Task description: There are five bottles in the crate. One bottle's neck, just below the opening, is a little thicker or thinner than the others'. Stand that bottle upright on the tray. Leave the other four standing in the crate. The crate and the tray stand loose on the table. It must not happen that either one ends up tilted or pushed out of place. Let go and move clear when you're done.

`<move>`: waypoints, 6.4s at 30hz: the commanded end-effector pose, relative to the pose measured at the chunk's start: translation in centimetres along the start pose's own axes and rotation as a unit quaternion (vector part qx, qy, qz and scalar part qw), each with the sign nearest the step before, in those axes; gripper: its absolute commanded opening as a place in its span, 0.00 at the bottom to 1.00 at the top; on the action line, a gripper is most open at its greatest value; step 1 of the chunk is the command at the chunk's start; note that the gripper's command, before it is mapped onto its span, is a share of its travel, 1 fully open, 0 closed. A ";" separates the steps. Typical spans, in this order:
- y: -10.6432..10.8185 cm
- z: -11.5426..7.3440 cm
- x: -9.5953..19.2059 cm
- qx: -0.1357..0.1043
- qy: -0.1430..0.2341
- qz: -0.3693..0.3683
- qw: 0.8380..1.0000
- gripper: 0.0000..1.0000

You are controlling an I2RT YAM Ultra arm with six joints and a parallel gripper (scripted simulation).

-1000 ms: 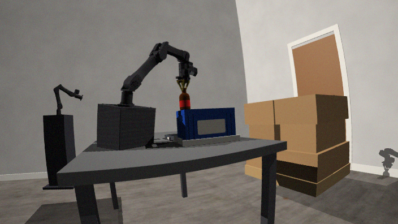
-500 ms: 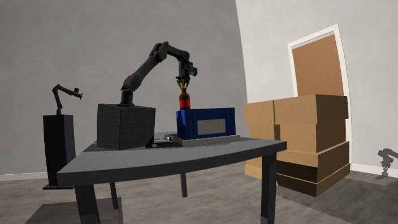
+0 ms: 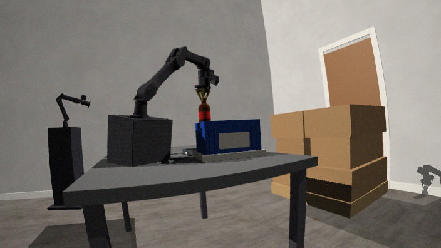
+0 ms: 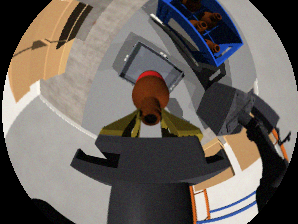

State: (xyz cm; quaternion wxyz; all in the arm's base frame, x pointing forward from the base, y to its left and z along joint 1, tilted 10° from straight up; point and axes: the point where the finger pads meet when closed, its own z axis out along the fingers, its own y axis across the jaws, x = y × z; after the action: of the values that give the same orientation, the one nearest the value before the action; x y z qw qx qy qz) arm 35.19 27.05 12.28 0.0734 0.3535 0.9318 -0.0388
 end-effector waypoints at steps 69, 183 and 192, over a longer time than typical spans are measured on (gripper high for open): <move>1.4 11.0 -0.4 -0.035 -0.009 0.000 0.999 0.00; 0.8 14.6 -0.4 -0.024 -0.008 -0.002 1.000 0.00; 0.8 14.6 -0.4 -0.024 -0.008 -0.002 1.000 0.00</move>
State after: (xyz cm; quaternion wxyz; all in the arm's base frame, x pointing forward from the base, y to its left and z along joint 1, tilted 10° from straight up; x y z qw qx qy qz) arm 36.89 24.92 -3.64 0.0736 0.3523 0.9322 -0.0387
